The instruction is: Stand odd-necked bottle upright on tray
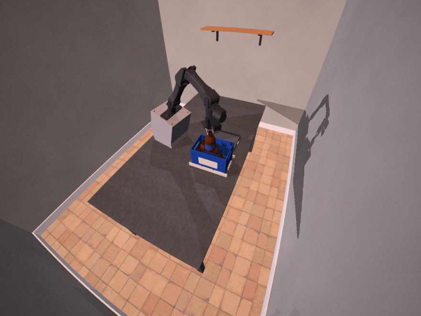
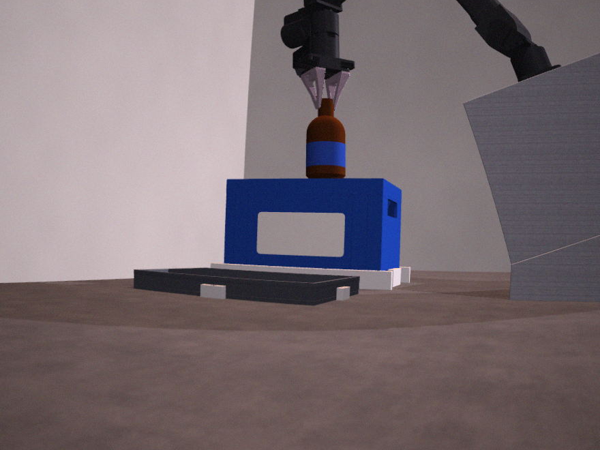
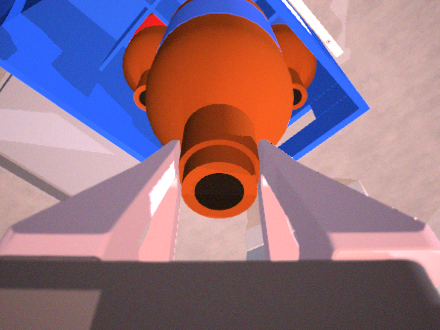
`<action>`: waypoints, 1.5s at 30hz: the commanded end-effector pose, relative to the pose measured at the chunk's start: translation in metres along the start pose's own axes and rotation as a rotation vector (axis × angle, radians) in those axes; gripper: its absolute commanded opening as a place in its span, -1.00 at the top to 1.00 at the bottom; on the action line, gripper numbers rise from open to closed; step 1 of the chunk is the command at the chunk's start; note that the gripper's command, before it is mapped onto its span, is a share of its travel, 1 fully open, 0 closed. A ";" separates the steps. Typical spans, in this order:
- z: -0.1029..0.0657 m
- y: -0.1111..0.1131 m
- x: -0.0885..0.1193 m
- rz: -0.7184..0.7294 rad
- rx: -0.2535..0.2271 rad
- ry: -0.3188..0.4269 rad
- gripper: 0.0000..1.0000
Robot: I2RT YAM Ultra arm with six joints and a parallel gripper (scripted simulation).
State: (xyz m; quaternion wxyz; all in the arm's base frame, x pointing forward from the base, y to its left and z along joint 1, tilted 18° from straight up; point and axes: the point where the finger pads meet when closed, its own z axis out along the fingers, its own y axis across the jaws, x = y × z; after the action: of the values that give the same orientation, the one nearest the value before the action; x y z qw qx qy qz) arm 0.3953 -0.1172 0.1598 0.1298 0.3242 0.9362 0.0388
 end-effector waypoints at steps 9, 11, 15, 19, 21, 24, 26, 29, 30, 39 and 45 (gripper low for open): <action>-0.028 0.001 -0.011 0.005 -0.029 -0.083 1.00; -0.028 0.001 -0.011 0.005 -0.029 -0.083 1.00; -0.028 0.001 -0.011 0.005 -0.029 -0.083 1.00; -0.028 0.001 -0.011 0.005 -0.029 -0.083 1.00; -0.028 0.001 -0.011 0.005 -0.029 -0.083 1.00; -0.028 0.001 -0.011 0.005 -0.029 -0.083 1.00; -0.028 0.001 -0.011 0.005 -0.029 -0.083 1.00; -0.028 0.002 -0.011 0.005 -0.029 -0.082 1.00; -0.028 0.002 -0.010 0.005 -0.029 -0.082 1.00; -0.025 0.003 -0.007 0.004 -0.027 -0.072 1.00; -0.027 0.007 -0.006 -0.003 -0.029 -0.076 1.00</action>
State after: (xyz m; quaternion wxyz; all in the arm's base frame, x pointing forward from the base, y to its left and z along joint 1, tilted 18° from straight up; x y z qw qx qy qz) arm 0.3947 -0.1170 0.1592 0.1294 0.3255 0.9359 0.0389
